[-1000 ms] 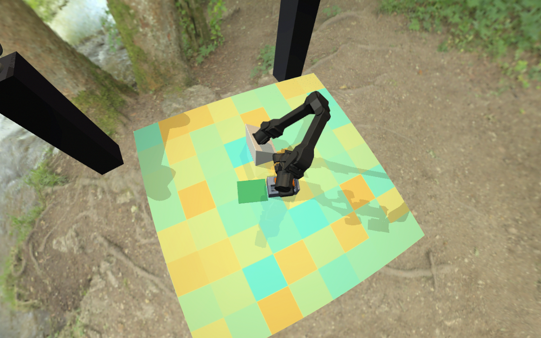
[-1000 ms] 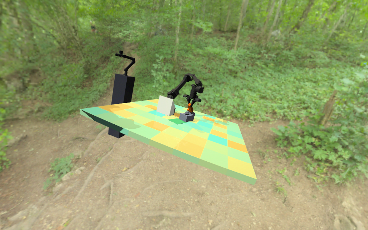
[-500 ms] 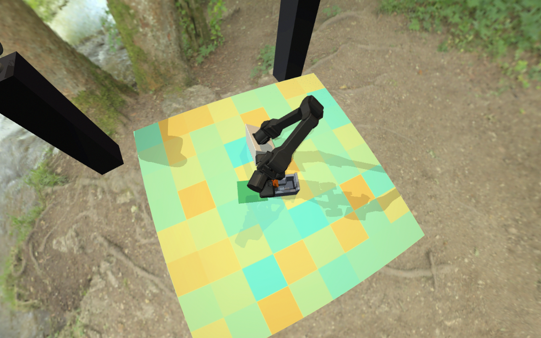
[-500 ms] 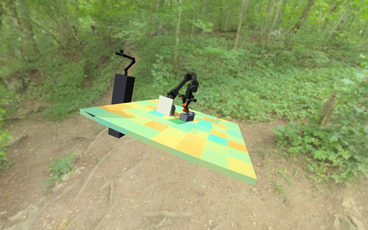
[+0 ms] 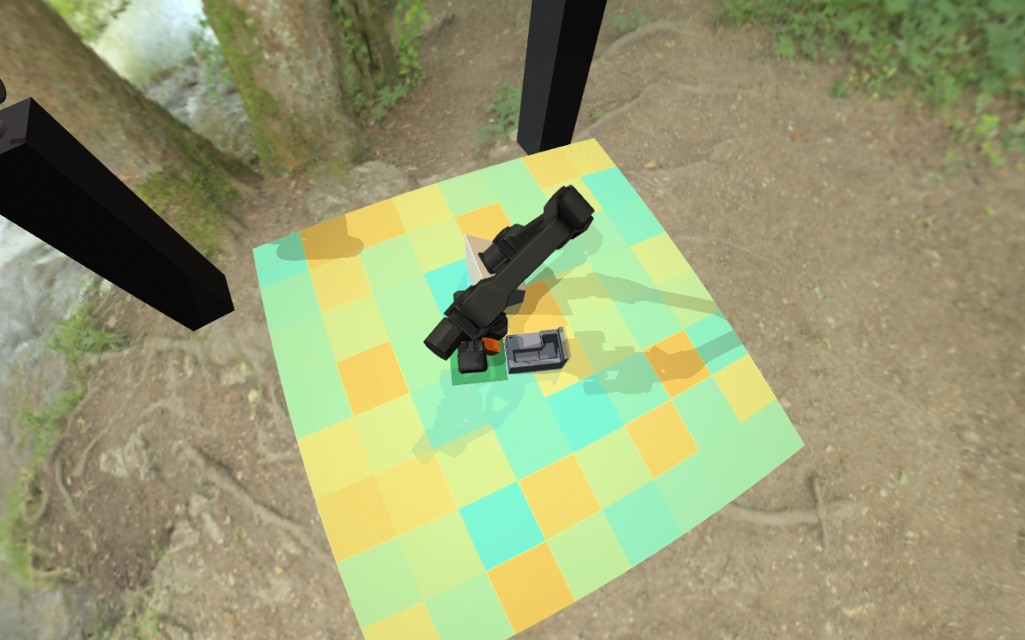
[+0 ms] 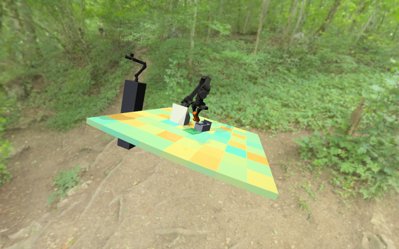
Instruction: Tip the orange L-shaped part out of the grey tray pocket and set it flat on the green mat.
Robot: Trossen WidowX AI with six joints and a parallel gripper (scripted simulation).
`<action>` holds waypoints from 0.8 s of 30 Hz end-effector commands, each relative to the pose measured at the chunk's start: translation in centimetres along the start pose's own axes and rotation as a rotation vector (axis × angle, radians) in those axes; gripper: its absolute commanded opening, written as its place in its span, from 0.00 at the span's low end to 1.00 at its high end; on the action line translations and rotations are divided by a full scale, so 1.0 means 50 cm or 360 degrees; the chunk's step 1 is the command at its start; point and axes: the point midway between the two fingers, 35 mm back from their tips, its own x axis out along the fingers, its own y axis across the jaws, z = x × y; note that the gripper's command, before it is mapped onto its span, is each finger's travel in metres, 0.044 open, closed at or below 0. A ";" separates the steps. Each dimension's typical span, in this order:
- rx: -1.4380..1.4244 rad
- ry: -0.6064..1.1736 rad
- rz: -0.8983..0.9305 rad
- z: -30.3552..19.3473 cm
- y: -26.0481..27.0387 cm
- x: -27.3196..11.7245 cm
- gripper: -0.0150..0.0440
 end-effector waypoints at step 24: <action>-0.0013 0.0006 0.0002 -0.013 -0.002 0.065 0.25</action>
